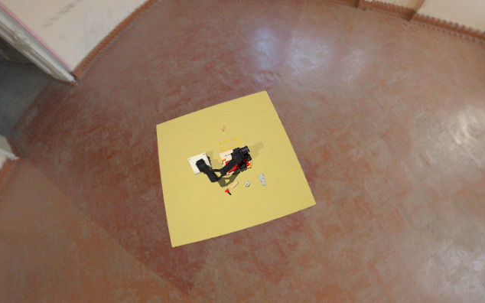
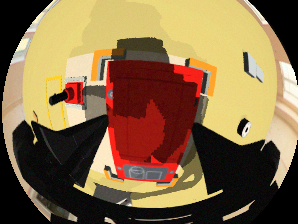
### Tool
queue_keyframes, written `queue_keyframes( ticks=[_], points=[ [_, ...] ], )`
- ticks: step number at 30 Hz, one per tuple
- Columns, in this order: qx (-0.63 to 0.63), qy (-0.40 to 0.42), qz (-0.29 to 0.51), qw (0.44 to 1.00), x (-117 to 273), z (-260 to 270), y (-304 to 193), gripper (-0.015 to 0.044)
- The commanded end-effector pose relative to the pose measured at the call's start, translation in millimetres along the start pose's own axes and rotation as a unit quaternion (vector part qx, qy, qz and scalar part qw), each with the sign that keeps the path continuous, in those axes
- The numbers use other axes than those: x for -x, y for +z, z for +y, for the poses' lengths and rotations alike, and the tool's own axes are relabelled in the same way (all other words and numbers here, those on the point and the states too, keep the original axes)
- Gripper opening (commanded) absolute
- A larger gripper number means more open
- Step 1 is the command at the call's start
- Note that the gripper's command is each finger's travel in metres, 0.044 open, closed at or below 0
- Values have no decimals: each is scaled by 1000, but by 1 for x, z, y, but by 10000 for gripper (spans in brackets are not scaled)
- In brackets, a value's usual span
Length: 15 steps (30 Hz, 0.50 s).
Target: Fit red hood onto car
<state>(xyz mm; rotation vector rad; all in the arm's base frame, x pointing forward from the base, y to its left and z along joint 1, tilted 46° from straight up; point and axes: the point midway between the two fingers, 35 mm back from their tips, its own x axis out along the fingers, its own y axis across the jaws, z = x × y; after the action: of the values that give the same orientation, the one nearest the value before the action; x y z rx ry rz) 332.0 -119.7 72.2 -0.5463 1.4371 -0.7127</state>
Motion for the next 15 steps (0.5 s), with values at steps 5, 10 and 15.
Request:
queue_keyframes(
  ticks=[5,10,15],
  points=[
    [-1,4,17,1000,31,2,6,440],
    [-1,0,38,999,68,1,8,440],
    [-1,0,39,999,70,1,8,440]
  ],
)
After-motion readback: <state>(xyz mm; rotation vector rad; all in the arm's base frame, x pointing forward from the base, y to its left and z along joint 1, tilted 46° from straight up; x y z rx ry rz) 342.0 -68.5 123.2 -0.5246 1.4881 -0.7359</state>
